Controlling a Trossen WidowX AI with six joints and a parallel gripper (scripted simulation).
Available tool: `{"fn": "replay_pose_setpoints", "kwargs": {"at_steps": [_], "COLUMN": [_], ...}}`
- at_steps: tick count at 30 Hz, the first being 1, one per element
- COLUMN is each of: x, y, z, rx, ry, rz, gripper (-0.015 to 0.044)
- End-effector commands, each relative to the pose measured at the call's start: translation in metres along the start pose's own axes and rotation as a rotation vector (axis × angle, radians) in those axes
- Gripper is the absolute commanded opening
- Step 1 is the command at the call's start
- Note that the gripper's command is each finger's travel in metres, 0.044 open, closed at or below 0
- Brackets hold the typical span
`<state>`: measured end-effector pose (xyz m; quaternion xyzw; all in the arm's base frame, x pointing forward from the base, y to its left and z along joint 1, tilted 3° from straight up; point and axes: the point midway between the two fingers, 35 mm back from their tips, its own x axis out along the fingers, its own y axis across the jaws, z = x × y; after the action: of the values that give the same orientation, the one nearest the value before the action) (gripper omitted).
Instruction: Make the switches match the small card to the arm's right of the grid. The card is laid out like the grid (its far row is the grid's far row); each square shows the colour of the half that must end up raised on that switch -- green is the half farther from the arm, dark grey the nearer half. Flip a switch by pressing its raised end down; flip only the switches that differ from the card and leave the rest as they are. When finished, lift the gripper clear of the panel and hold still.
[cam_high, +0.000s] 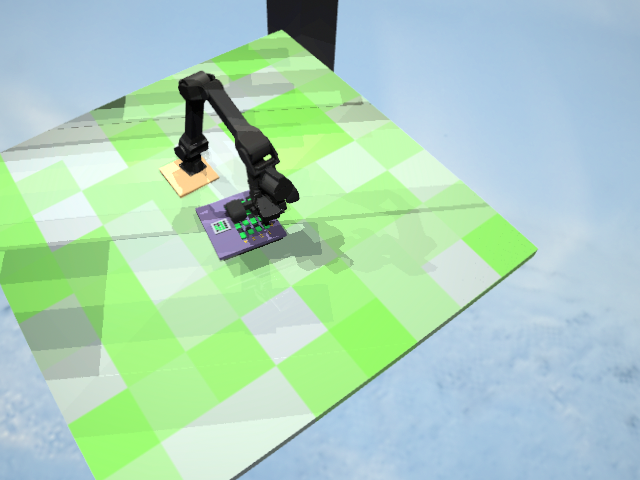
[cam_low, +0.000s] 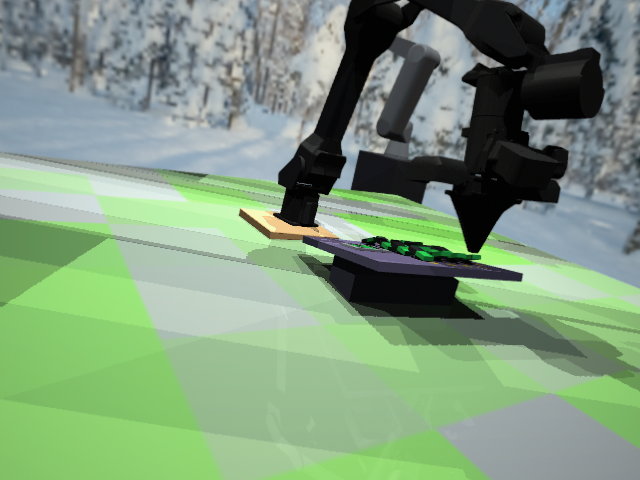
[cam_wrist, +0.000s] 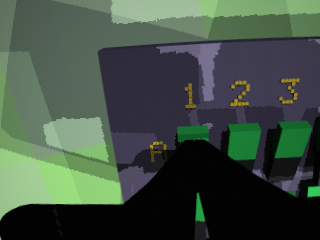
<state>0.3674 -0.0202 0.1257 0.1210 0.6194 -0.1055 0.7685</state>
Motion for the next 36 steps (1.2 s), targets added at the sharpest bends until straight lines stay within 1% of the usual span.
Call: {"fn": "replay_pose_setpoints", "kwargs": {"at_steps": [1,36], "x": [0.0004,0.0049], "y": [0.0002,0.0003], "z": [0.0001,0.0002], "rx": [0.000,0.000], "ry": [0.000,0.000], "rz": [0.003,0.003], "gripper": [0.0000,0.0000]}}
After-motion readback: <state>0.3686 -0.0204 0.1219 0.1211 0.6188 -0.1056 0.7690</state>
